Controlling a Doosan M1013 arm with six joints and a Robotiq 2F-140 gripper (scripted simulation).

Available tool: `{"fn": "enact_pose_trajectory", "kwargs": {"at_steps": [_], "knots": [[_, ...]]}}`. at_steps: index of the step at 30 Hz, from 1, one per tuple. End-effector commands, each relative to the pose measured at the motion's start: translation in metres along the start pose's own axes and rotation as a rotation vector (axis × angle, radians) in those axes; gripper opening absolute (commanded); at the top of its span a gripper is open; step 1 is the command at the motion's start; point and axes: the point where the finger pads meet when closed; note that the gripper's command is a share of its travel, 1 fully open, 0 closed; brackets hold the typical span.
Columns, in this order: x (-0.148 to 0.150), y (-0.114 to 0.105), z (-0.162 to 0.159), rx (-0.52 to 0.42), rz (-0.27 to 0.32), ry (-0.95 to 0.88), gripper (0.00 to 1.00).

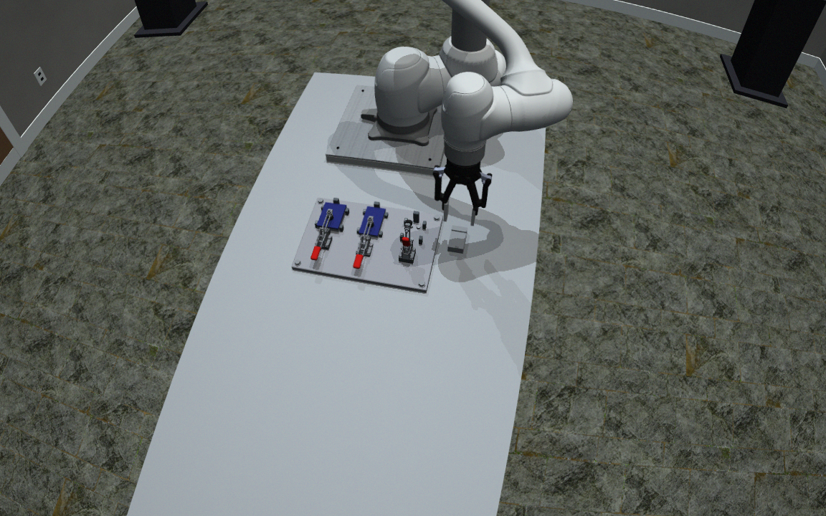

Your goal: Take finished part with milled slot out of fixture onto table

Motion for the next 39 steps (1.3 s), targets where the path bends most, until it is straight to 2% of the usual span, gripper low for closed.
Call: {"fn": "enact_pose_trajectory", "kwargs": {"at_steps": [1, 8, 39], "knots": [[0.0000, -0.0066, -0.0001, 0.000, 0.000, 0.000, 0.40], [0.0000, -0.0133, -0.0001, 0.000, 0.000, 0.000, 0.40], [0.0000, -0.0134, -0.0001, 0.000, 0.000, 0.000, 0.40]]}}
Point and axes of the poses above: the point where the finger pads meet when closed, its own y axis out along the fingers, its own x axis across the jaws, z = x × y, and after that the axes turned 1 degree about -y, right-handed
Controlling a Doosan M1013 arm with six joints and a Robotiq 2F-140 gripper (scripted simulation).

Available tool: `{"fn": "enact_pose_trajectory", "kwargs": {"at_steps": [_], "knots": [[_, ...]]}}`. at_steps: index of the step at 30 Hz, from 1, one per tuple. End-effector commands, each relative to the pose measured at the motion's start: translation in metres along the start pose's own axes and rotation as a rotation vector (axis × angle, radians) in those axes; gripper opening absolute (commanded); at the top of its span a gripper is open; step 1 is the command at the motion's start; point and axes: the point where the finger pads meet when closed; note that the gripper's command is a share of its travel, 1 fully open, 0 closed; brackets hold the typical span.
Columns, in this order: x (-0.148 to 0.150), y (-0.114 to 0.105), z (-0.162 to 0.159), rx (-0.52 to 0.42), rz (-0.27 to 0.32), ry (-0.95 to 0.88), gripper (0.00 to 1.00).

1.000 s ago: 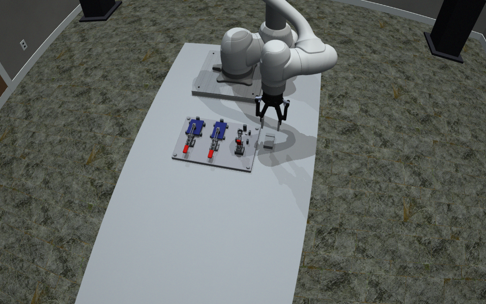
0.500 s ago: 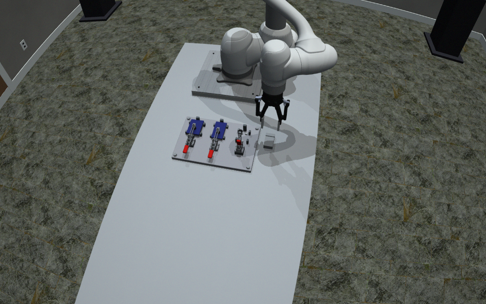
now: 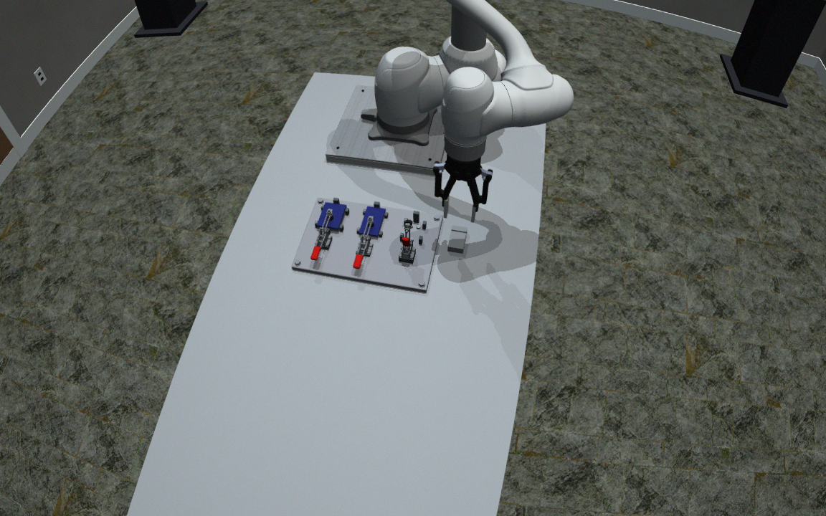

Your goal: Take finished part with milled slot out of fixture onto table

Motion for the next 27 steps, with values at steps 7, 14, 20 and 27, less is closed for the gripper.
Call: {"fn": "enact_pose_trajectory", "kwargs": {"at_steps": [7, 14, 20, 27], "knots": [[0.000, 0.000, 0.000, 0.000, 0.000, 0.000, 0.40], [0.000, -0.001, 0.000, 0.000, 0.000, 0.000, 0.40], [0.000, -0.009, 0.000, 0.000, 0.000, 0.000, 0.40], [0.000, -0.027, 0.000, 0.000, 0.000, 0.000, 0.40]]}}
Point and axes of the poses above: the point where the finger pads meet when closed, its own y axis out along the fingers, its own x axis across the jaws, z = x × y, and after that the axes turned 1 degree about -y, right-handed
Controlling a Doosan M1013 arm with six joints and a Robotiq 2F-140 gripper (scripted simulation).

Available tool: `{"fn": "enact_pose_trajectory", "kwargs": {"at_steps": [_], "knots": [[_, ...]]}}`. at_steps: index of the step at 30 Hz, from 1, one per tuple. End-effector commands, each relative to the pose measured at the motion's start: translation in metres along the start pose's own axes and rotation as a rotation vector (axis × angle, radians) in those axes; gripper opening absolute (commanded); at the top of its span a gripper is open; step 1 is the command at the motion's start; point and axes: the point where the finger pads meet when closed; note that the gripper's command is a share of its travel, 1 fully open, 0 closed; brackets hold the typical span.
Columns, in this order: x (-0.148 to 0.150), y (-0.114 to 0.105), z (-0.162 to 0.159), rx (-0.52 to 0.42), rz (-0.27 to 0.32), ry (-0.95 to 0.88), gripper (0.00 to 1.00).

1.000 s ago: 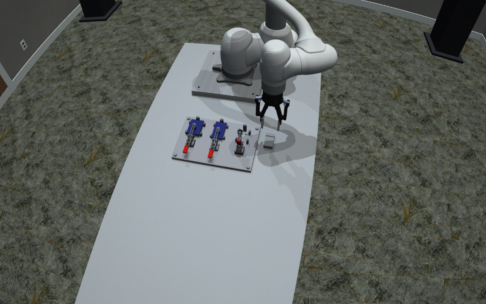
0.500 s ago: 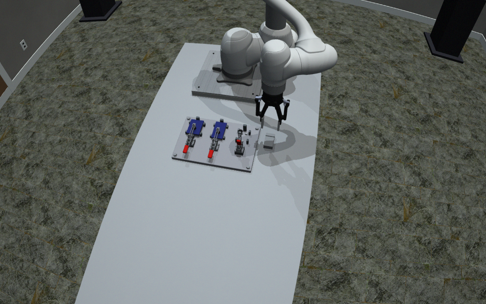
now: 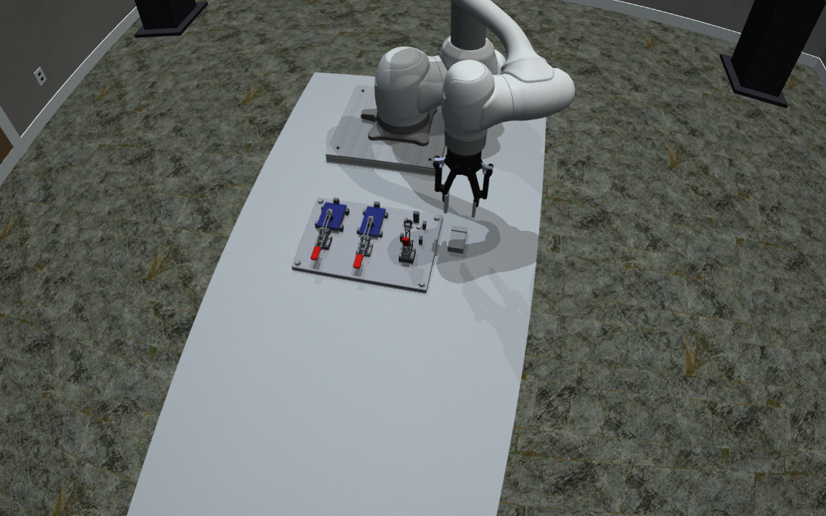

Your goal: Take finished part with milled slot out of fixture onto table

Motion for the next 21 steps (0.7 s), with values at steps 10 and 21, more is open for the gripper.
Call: {"fn": "enact_pose_trajectory", "kwargs": {"at_steps": [10, 21], "knots": [[0.000, -0.034, 0.000, 0.000, 0.000, 0.000, 0.40], [0.000, -0.055, 0.000, 0.000, 0.000, 0.000, 0.40]]}}
Point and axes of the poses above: the point where the finger pads meet when closed, its own y axis out along the fingers, its own x axis across the jaws, z = x × y, and after that the axes turned 1 degree about -y, right-handed
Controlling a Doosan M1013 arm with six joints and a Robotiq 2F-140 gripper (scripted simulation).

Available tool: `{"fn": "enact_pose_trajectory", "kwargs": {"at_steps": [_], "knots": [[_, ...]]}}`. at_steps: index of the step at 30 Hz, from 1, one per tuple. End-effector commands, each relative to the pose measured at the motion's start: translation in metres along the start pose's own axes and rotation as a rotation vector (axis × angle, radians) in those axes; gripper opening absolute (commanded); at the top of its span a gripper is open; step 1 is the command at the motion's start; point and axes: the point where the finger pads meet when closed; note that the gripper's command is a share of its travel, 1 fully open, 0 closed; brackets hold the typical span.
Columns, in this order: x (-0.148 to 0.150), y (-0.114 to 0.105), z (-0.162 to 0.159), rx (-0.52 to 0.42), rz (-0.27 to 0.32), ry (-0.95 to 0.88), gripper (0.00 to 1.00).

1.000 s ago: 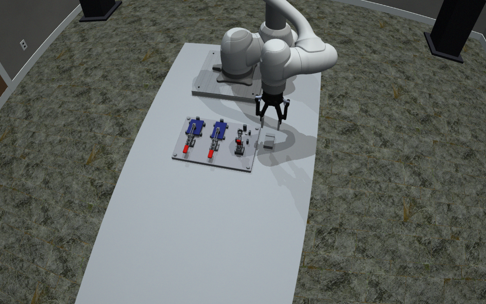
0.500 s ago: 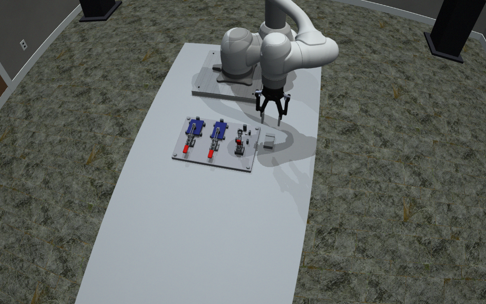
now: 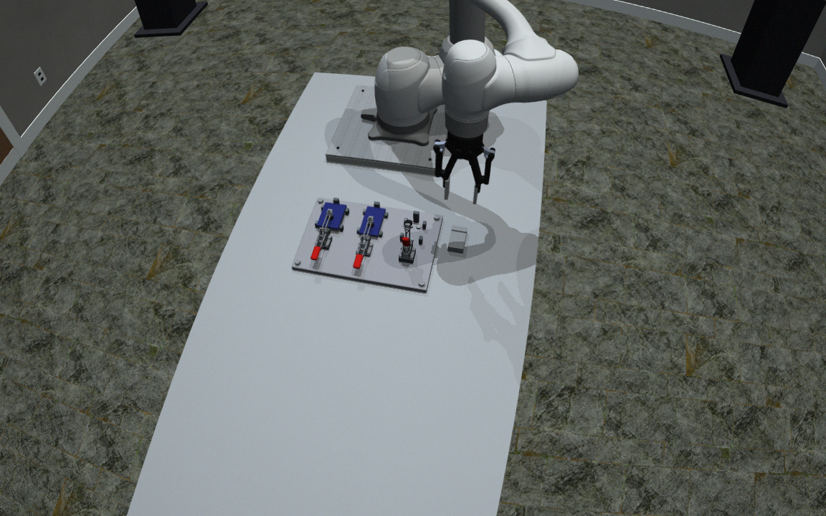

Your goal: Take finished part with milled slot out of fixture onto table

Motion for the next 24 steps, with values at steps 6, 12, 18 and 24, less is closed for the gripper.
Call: {"fn": "enact_pose_trajectory", "kwargs": {"at_steps": [6, 12, 18, 24], "knots": [[0.0000, -0.0086, 0.0000, 0.000, 0.000, 0.000, 0.40], [0.0000, -0.0089, 0.0000, 0.000, 0.000, 0.000, 0.40], [0.0000, -0.0089, 0.0000, 0.000, 0.000, 0.000, 0.40], [0.0000, -0.0089, 0.0000, 0.000, 0.000, 0.000, 0.40]]}}
Point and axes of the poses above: the point where the finger pads meet when closed, its own y axis out along the fingers, its own x axis across the jaws, z = x × y, and after that the axes turned 1 degree about -y, right-handed
